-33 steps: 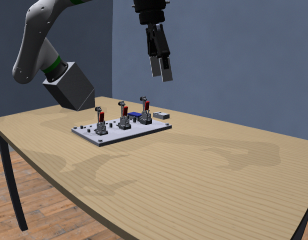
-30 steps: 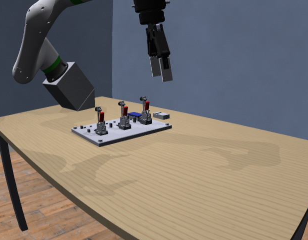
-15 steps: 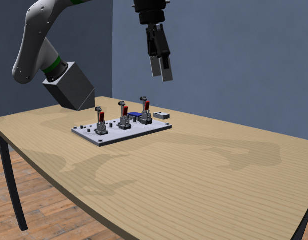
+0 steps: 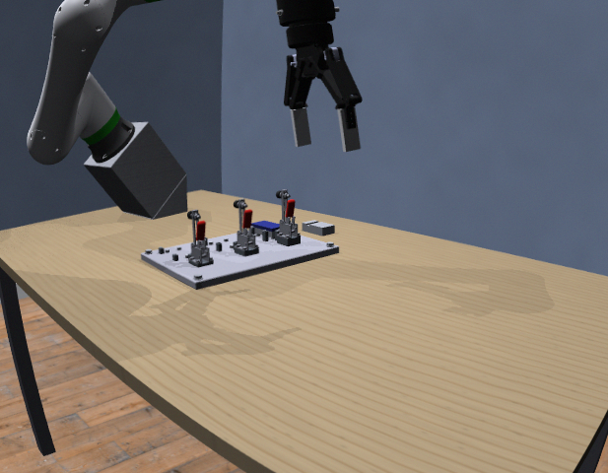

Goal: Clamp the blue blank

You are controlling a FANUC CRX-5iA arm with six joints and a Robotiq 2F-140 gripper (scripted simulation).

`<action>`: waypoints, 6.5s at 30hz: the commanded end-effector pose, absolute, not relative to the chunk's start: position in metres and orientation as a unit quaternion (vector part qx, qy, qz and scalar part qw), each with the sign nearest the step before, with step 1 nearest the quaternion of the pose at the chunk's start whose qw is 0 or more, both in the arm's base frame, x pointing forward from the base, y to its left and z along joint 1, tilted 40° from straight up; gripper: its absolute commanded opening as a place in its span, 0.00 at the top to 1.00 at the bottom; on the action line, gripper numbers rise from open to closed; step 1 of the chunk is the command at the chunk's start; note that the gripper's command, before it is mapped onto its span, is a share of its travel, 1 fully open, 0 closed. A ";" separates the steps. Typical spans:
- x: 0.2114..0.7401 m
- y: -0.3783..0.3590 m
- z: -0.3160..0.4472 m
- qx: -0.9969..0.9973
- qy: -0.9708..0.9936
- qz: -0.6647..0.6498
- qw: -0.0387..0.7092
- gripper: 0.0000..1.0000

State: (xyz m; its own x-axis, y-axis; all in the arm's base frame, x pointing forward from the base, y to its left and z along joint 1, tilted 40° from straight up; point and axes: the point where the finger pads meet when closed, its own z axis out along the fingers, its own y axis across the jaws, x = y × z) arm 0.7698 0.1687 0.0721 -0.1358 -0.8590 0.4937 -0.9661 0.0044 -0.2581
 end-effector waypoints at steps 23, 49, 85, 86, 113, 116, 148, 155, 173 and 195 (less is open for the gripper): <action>0.694 0.210 0.025 0.801 -0.520 0.238 0.174 0.00; 0.694 0.210 0.025 0.801 -0.520 0.238 0.174 0.00; 0.558 0.223 -0.037 0.929 -0.192 0.149 0.278 0.00; 0.558 0.223 -0.037 0.929 -0.192 0.149 0.278 0.00; 0.463 0.196 -0.066 0.939 0.048 0.069 0.333 0.72; 0.463 0.196 -0.066 0.939 0.048 0.069 0.333 0.72; 0.463 0.196 -0.066 0.939 0.048 0.069 0.333 1.00; 0.463 0.196 -0.066 0.939 0.048 0.069 0.333 1.00; 0.463 0.196 -0.066 0.939 0.048 0.069 0.333 1.00; 0.478 0.138 -0.138 0.939 0.048 0.069 0.333 1.00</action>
State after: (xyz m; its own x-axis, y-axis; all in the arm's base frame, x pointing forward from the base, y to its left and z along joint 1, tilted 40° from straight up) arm 0.4693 0.1597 -0.1095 0.9865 0.1347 0.0930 0.0459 -0.7730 0.6327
